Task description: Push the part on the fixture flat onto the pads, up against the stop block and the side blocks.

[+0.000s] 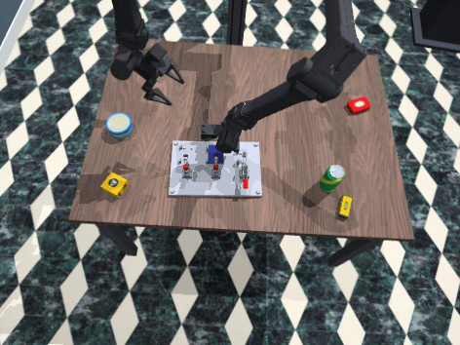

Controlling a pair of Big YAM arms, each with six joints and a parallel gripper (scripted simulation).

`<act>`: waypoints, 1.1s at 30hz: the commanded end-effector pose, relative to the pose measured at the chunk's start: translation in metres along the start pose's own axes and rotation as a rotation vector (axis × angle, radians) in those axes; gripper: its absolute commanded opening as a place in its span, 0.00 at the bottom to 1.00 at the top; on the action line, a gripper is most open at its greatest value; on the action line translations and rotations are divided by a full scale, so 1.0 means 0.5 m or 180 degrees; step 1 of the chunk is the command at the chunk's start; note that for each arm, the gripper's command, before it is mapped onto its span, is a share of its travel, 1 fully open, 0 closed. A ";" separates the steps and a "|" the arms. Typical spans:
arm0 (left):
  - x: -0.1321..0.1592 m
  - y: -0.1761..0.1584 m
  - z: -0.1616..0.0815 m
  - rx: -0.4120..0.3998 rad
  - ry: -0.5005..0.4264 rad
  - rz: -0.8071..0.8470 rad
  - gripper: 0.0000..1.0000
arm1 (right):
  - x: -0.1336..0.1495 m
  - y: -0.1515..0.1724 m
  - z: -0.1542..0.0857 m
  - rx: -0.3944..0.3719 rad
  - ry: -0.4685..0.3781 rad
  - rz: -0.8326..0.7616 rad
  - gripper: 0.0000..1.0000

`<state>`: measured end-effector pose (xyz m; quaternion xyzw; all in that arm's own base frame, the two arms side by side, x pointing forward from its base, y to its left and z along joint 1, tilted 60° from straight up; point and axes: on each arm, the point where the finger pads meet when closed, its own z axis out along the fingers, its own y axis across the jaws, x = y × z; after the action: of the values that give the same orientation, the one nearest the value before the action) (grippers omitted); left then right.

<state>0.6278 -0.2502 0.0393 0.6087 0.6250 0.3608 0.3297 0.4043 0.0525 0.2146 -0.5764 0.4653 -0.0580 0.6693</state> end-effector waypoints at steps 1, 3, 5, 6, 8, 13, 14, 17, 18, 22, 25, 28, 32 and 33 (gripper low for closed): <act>-0.027 0.009 -0.054 -0.0021 -0.0076 -0.0012 0.01 | 0.000 -0.003 -0.002 0.0006 0.0003 -0.0022 1.00; -0.027 0.009 -0.054 -0.0021 -0.0076 -0.0012 0.01 | 0.000 -0.003 -0.002 0.0006 0.0003 -0.0022 1.00; -0.015 0.024 -0.029 -0.0087 -0.0048 -0.0037 0.01 | 0.000 -0.003 -0.002 0.0006 0.0003 -0.0022 1.00; -0.016 0.028 -0.025 -0.0100 -0.0051 -0.0042 0.01 | 0.000 -0.003 -0.002 0.0006 0.0003 -0.0022 1.00; 0.003 0.017 0.000 -0.0068 0.0005 -0.0039 0.01 | 0.000 -0.003 -0.002 0.0006 0.0003 -0.0022 1.00; 0.000 0.016 0.002 -0.0110 -0.0033 -0.0249 0.35 | 0.000 -0.003 -0.002 0.0006 0.0003 -0.0022 1.00; 0.004 0.031 -0.010 -0.0149 -0.0054 -0.0394 0.46 | 0.000 -0.003 -0.002 0.0006 0.0003 -0.0022 1.00; 0.011 0.057 -0.037 -0.0142 -0.0134 -0.0854 0.80 | 0.000 -0.003 -0.002 0.0006 0.0003 -0.0022 1.00; 0.008 0.073 -0.045 -0.0209 -0.0223 -0.1056 0.91 | 0.000 -0.003 -0.002 0.0006 0.0003 -0.0022 1.00; -0.005 0.096 -0.054 -0.0354 -0.0418 -0.1400 1.00 | 0.000 -0.003 -0.002 0.0006 0.0003 -0.0022 1.00; -0.070 0.046 -0.056 -0.0427 -0.0792 -0.1687 1.00 | 0.000 -0.003 -0.002 0.0006 0.0003 -0.0022 1.00; -0.088 0.038 -0.068 -0.0580 -0.1120 -0.2046 1.00 | 0.000 -0.003 -0.002 0.0006 0.0003 -0.0022 1.00; -0.104 0.024 -0.088 -0.0716 -0.1488 -0.2346 1.00 | 0.000 -0.003 -0.002 0.0006 0.0003 -0.0022 1.00; -0.106 0.020 -0.093 -0.0739 -0.1562 -0.2396 1.00 | 0.000 -0.003 -0.002 0.0006 0.0003 -0.0022 1.00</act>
<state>0.6160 -0.2915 0.0967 0.3961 0.6579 0.1746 0.6163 0.4043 0.0525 0.2146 -0.5764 0.4653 -0.0580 0.6693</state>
